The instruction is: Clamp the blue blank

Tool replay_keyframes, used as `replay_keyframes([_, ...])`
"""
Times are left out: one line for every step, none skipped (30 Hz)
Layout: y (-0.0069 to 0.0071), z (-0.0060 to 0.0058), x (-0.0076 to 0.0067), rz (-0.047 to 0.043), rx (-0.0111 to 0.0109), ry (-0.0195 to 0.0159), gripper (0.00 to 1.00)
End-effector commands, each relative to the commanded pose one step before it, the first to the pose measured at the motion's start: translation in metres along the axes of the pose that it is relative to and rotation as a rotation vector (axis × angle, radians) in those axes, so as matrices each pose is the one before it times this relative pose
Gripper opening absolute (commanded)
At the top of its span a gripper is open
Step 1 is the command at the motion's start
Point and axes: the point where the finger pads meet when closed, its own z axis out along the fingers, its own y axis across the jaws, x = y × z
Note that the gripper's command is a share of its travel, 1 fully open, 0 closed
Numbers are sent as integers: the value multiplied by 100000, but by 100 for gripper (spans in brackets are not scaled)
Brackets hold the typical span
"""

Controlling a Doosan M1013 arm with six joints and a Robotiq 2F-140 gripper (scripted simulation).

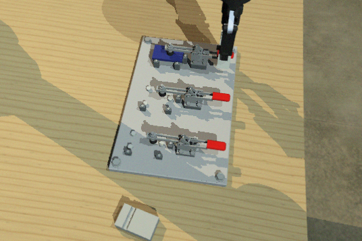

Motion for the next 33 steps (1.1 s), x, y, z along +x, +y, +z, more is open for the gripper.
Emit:
replay_keyframes([-4,-17,0,-3,19,13,28])
replay_keyframes([0,0,0,0,0,0,28])
replay_keyframes([0,0,0,0,0,0,28])
replay_keyframes([0,0,0,0,0,0,28])
replay_keyframes([0,0,0,0,0,0,28])
replay_keyframes([0,0,0,0,0,0,28])
replay_keyframes([0,0,0,0,0,0,28])
replay_keyframes([0,0,0,0,0,0,28])
replay_keyframes([0,0,0,0,0,0,28])
replay_keyframes([0,-7,0,0,0,0,28])
replay_keyframes([0,-47,0,0,0,0,28])
replay_keyframes([0,-113,0,0,0,0,28])
replay_keyframes([0,-194,-1,0,0,0,28])
replay_keyframes([0,-280,0,0,0,0,28])
replay_keyframes([0,0,0,0,0,0,28])
replay_keyframes([0,0,0,0,0,0,28])
replay_keyframes([0,-361,0,0,0,0,28])
replay_keyframes([0,-431,0,0,0,0,28])
replay_keyframes([0,-482,0,0,0,0,28])
replay_keyframes([0,-513,0,0,0,0,28])
replay_keyframes([0,-519,0,0,0,0,28])
replay_keyframes([0,-499,0,0,0,0,28])
replay_keyframes([0,-455,0,0,0,0,28])
replay_keyframes([0,-389,0,0,0,0,28])
replay_keyframes([0,-306,0,0,0,0,28])
replay_keyframes([0,-216,0,0,0,0,28])
replay_keyframes([0,-126,0,0,0,0,28])
replay_keyframes([0,-53,0,0,0,0,28])
replay_keyframes([0,-8,0,0,0,0,28])
replay_keyframes([0,0,0,0,0,0,28])
replay_keyframes([0,0,0,0,0,0,28])
replay_keyframes([0,0,0,0,0,0,28])
replay_keyframes([0,0,0,0,0,0,28])
